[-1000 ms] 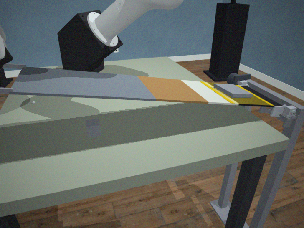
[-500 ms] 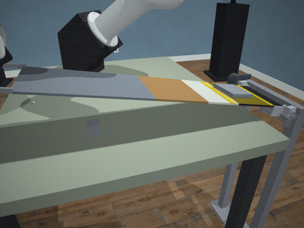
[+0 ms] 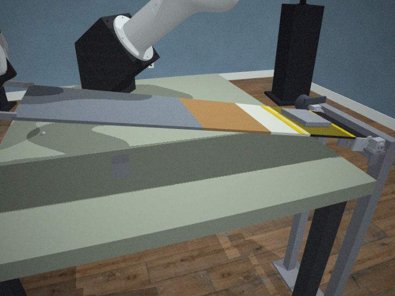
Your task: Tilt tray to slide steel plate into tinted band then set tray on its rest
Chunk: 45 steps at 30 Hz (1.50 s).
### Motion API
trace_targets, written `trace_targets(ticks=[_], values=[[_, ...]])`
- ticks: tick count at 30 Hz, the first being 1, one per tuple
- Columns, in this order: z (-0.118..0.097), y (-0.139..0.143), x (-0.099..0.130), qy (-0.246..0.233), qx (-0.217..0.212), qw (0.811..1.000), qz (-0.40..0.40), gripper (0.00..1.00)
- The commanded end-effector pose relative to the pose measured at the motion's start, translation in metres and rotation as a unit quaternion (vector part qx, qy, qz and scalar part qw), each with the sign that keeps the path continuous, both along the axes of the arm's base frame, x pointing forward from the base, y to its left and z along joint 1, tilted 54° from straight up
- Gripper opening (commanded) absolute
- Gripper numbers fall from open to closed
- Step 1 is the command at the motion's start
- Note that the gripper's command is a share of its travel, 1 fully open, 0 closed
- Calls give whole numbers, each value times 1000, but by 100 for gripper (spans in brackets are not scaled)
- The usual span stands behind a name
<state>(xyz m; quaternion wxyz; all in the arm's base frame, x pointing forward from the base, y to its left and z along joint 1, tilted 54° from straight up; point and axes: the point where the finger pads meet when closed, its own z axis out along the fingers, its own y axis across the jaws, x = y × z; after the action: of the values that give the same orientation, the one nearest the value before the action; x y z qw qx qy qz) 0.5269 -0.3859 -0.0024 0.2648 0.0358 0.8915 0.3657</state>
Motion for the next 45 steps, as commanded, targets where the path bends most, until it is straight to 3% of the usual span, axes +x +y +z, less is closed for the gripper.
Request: trace_targets(ticks=[1,45], values=[[0,-1,1,-1,1,1000,0,0],[-88,70,68,-1,1,1000,0,0]])
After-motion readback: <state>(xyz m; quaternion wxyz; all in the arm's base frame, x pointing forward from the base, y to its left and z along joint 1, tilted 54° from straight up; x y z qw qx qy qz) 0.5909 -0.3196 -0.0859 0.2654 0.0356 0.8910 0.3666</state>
